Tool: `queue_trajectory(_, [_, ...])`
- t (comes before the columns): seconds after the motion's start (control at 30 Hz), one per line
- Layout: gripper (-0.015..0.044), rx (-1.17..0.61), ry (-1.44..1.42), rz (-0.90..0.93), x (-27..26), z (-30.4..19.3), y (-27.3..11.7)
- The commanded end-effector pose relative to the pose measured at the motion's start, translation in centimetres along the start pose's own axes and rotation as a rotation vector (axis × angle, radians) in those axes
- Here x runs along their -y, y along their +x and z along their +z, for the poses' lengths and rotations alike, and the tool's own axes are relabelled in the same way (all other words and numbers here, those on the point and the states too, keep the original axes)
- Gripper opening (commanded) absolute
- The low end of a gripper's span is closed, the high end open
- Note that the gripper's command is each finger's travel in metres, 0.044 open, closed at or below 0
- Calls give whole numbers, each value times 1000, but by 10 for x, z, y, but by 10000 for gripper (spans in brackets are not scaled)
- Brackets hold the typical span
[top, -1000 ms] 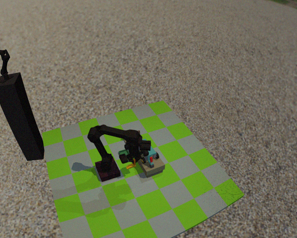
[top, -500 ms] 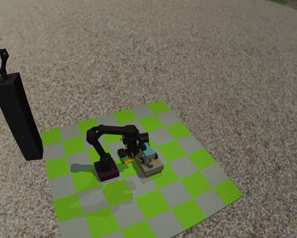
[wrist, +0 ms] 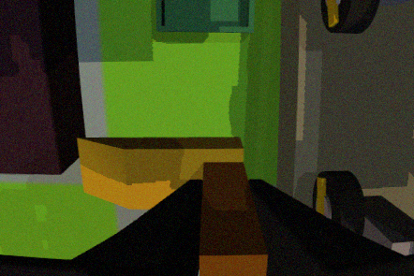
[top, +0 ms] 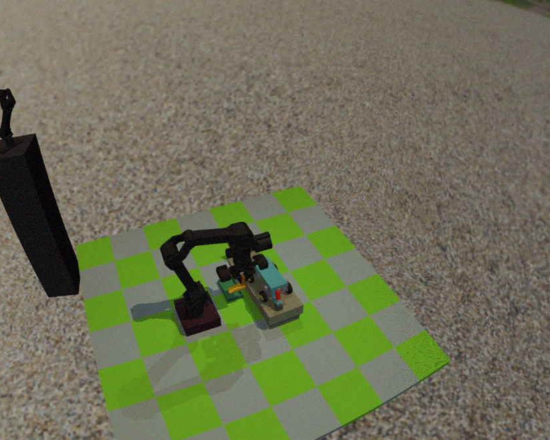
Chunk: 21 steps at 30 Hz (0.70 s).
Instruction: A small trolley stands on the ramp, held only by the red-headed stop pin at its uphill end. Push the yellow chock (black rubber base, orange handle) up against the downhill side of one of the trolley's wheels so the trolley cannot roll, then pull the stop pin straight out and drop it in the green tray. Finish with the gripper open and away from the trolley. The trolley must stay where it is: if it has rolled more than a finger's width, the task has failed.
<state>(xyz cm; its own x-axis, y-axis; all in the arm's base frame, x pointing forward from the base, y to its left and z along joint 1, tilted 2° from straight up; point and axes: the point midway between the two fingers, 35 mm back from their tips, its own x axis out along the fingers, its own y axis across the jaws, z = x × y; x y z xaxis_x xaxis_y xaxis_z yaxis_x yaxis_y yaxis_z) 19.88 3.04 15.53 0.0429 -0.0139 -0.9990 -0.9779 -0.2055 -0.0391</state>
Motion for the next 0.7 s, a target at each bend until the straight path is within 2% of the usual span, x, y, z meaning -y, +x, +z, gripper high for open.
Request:
queue_trajectory(0.0, [0, -2, 3, 0, 3, 10, 1])
queue_trajectory(0.67, [0, 4, 3, -1, 15, 79, 10])
